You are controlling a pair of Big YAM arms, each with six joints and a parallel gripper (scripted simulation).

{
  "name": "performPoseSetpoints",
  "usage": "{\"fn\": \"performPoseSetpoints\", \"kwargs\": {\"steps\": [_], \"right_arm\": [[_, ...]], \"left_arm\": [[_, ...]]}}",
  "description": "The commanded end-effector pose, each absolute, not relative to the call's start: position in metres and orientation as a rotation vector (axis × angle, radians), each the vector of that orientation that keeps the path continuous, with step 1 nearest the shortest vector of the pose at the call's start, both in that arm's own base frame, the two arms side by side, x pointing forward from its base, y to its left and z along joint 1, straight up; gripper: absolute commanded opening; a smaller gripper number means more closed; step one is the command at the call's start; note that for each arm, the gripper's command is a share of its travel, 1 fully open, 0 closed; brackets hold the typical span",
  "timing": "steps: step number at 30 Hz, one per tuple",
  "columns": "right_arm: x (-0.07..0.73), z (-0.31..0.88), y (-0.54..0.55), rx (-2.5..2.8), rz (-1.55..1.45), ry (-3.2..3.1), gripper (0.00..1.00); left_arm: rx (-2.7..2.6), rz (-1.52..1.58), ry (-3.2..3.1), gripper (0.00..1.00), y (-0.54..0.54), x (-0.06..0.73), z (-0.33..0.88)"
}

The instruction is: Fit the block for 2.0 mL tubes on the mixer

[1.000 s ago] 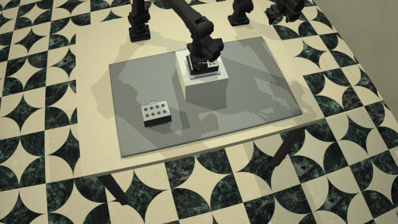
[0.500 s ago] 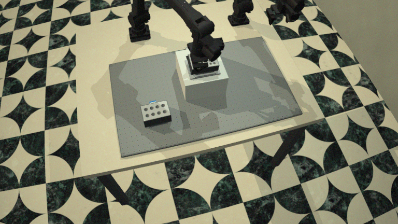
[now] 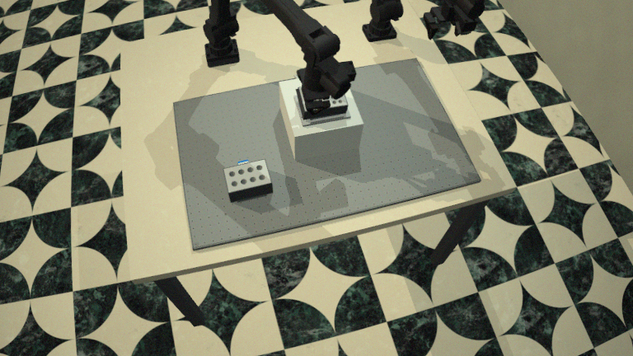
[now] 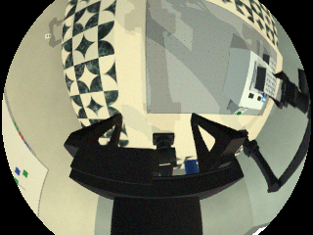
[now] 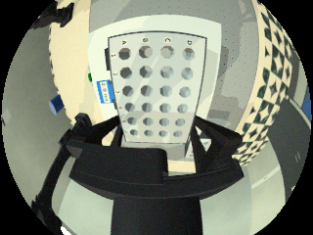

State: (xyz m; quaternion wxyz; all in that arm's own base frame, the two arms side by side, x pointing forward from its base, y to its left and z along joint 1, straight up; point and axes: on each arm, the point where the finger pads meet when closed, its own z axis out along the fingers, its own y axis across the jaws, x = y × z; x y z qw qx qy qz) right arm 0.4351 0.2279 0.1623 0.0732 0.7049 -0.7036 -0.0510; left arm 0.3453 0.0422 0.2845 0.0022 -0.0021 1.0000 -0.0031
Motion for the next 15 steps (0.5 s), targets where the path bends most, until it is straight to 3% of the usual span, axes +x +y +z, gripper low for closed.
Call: {"fn": "performPoseSetpoints", "kwargs": {"steps": [1, 15], "right_arm": [[0.459, 0.208, 0.250, 2.216, -0.105, -2.183, 0.00], [0.462, 0.209, 0.241, 2.193, -0.110, -2.201, 0.00]], "left_arm": [[0.016, 0.000, 3.083, 1.00, 0.042, 0.360, 0.308], [0.016, -0.009, 3.131, 1.00, 0.040, 0.350, 0.289]]}}
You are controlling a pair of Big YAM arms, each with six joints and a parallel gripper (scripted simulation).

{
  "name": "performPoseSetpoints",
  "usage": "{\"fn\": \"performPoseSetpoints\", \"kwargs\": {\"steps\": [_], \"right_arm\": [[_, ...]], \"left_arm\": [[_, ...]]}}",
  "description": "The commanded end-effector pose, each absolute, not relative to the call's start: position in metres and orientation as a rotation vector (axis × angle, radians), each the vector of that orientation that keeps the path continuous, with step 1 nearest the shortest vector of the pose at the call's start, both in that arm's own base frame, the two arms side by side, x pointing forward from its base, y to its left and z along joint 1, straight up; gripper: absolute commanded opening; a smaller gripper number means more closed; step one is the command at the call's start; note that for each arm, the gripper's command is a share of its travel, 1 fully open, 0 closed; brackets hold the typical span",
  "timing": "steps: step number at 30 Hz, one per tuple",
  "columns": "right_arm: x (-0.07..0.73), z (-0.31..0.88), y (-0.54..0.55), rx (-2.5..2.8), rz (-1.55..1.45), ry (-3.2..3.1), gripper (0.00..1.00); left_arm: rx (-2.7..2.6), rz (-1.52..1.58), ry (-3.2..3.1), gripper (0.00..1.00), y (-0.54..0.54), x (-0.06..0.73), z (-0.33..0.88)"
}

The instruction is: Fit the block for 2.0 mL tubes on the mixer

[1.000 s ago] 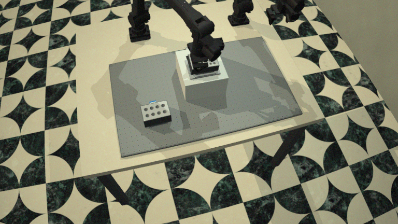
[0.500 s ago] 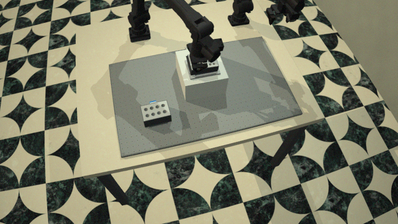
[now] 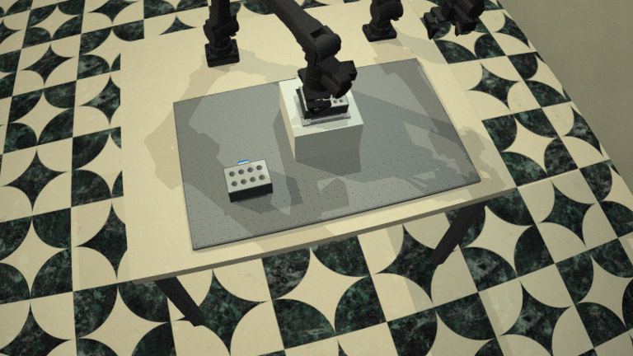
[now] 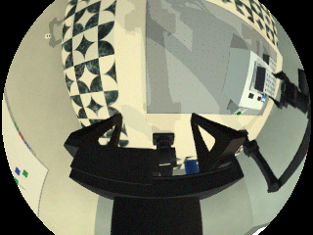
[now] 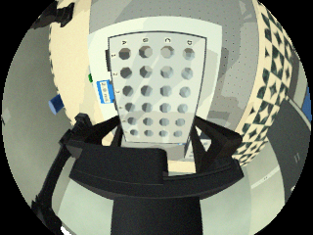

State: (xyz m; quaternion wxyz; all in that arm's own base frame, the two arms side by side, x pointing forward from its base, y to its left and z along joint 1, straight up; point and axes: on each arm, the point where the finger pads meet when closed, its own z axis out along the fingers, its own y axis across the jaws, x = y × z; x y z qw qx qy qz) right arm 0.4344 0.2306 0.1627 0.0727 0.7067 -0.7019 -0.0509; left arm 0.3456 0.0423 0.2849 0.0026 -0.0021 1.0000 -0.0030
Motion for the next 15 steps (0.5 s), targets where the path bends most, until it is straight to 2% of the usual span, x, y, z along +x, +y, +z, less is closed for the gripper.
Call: {"fn": "performPoseSetpoints", "kwargs": {"steps": [1, 15], "right_arm": [[0.4627, 0.2096, 0.2401, 2.192, -0.110, -2.202, 0.00], [0.4593, 0.2107, 0.2461, 2.229, -0.110, -2.166, 0.00]], "left_arm": [[0.016, -0.010, 3.135, 1.00, 0.0403, 0.3489, 0.2876], [0.016, -0.014, 3.159, 1.00, 0.0396, 0.3430, 0.2787]]}}
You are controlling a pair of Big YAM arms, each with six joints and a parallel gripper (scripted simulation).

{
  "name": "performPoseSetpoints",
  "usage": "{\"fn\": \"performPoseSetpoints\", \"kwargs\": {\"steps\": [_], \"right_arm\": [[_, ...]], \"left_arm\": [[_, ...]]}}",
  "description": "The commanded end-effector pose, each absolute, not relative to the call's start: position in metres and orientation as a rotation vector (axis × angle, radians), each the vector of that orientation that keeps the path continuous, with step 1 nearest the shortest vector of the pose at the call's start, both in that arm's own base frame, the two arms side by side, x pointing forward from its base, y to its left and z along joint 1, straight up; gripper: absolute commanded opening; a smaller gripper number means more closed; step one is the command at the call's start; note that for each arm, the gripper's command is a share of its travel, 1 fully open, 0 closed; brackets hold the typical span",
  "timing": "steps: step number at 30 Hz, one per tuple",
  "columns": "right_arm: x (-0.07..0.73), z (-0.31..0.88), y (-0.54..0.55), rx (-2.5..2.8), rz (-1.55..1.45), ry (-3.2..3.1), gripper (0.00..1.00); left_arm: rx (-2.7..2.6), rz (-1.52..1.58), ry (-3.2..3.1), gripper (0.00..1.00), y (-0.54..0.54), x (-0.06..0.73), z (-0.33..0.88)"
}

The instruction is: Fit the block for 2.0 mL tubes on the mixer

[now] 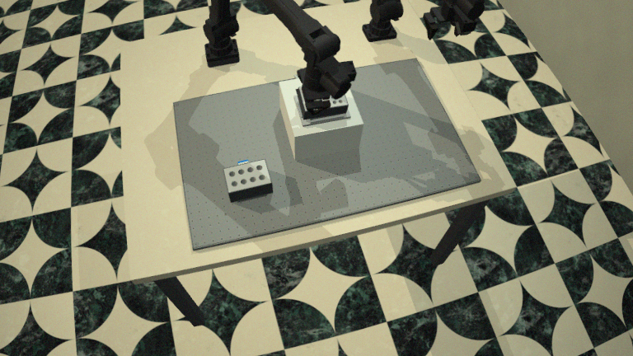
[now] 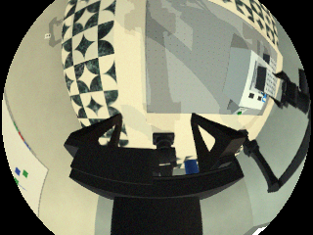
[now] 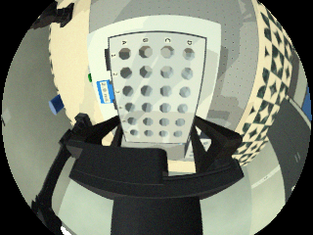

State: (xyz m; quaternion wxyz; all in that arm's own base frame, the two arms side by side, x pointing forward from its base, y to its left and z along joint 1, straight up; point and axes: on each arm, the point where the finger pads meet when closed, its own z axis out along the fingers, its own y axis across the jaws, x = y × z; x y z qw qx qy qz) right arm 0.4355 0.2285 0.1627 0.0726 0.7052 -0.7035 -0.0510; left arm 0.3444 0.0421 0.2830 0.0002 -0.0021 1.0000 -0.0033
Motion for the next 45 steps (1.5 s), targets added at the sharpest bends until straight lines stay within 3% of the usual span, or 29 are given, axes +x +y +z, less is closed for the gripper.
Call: {"fn": "performPoseSetpoints", "kwargs": {"steps": [1, 45], "right_arm": [[0.458, 0.211, 0.248, 2.234, -0.110, -2.162, 0.00], [0.462, 0.214, 0.240, 2.216, -0.112, -2.186, 0.00]], "left_arm": [[0.016, -0.013, 3.154, 1.00, 0.040, 0.344, 0.280], [0.016, 0.004, 3.078, 1.00, 0.042, 0.359, 0.311]]}}
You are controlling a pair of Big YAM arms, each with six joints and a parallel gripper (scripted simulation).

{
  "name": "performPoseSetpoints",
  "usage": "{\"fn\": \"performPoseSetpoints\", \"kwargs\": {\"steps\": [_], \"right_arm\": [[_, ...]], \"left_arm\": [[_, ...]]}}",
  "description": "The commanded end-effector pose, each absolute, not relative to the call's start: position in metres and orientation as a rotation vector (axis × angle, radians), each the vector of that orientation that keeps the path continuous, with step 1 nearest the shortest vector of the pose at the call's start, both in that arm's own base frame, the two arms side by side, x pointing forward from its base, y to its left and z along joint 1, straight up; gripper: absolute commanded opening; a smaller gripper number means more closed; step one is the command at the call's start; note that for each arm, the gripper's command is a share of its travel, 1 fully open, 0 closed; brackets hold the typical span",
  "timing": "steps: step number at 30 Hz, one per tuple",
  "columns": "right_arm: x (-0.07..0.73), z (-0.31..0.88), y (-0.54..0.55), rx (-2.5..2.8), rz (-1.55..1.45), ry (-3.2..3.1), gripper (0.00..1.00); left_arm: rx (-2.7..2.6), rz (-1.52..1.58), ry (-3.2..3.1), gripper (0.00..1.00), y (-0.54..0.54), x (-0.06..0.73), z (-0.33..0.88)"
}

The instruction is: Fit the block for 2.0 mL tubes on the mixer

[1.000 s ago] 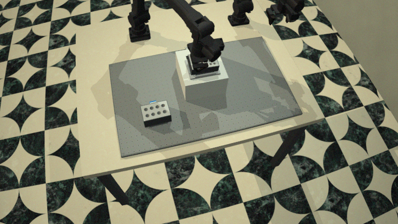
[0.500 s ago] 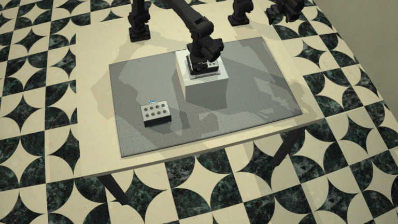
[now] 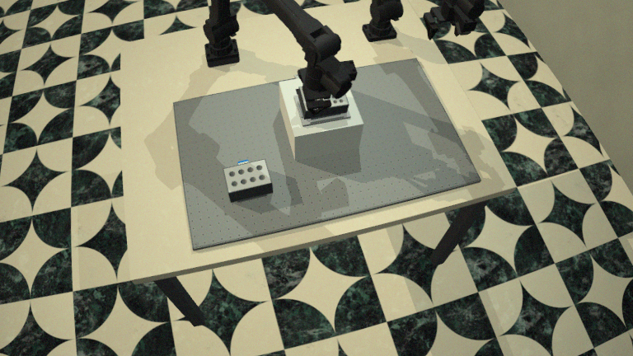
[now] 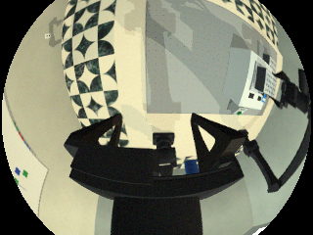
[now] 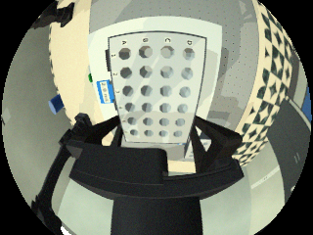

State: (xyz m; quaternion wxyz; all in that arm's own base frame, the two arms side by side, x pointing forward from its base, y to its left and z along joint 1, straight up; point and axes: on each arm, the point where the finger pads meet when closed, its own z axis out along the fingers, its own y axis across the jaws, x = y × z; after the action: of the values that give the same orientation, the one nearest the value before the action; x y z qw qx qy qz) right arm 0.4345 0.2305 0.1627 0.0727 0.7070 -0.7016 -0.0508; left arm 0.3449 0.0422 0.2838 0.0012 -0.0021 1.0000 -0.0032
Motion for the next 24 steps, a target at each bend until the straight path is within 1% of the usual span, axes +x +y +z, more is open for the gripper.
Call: {"fn": "performPoseSetpoints", "kwargs": {"steps": [1, 24], "right_arm": [[0.462, 0.214, 0.239, 2.216, -0.113, -2.187, 0.00], [0.460, 0.216, 0.243, 2.224, -0.113, -2.181, 0.00]], "left_arm": [[0.016, 0.004, 3.079, 1.00, 0.042, 0.359, 0.311], [0.016, -0.011, 3.157, 1.00, 0.040, 0.341, 0.281]]}}
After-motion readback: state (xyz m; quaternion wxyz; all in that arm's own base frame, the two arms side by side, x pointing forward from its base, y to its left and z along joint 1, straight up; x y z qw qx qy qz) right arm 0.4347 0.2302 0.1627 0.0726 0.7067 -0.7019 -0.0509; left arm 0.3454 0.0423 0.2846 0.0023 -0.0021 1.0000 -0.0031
